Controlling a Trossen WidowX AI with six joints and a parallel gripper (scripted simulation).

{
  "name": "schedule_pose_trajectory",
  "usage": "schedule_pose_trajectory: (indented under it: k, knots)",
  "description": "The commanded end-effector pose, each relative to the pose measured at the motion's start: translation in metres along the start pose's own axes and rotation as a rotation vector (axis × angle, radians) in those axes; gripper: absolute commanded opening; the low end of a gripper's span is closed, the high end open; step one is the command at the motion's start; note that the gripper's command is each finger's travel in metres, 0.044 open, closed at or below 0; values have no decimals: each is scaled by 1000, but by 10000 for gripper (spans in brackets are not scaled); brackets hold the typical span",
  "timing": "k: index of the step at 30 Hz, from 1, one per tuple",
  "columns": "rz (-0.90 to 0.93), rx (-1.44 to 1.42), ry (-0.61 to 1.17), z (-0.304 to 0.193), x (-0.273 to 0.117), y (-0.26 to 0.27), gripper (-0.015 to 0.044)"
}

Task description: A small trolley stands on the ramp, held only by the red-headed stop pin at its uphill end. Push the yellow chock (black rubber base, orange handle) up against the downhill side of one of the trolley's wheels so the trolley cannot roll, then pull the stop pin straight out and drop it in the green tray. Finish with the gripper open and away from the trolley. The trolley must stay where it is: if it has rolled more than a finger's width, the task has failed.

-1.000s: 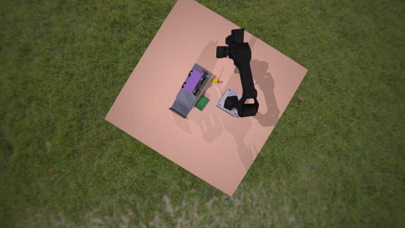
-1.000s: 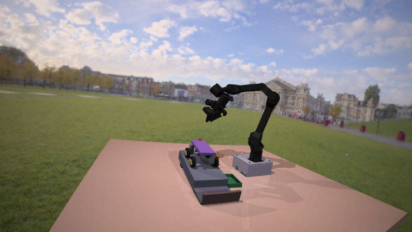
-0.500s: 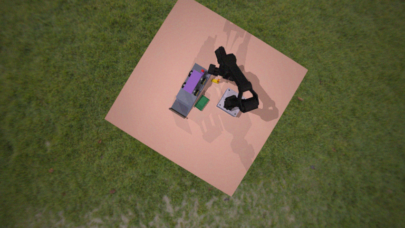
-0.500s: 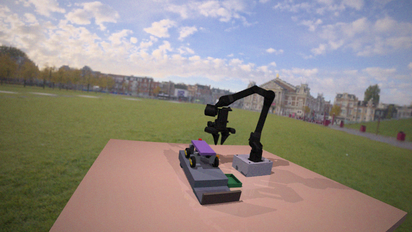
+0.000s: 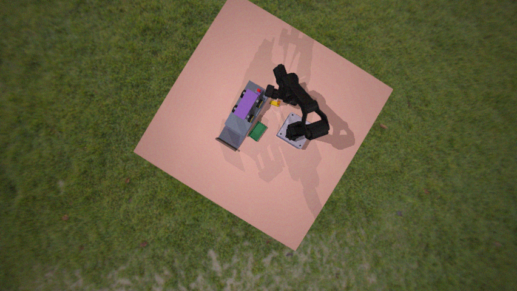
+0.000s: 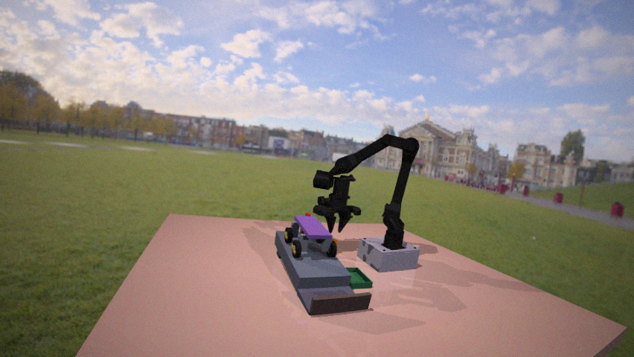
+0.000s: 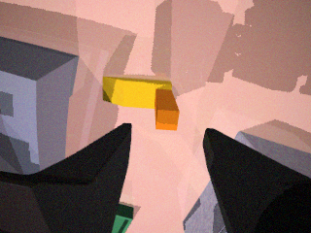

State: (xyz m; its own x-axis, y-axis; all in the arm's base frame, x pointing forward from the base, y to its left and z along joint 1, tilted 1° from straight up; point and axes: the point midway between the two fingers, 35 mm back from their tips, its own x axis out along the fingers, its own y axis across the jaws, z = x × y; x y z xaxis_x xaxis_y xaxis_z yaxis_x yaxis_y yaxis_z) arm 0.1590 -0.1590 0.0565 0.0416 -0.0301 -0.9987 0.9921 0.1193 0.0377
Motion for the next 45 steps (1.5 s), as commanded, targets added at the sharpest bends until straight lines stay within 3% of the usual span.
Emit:
schedule_pose_trajectory:
  k: [1, 45]
  knots:
    - [-4, 4, 11, -4, 9, -2, 190]
    - [-4, 4, 12, -4, 58, -2, 190]
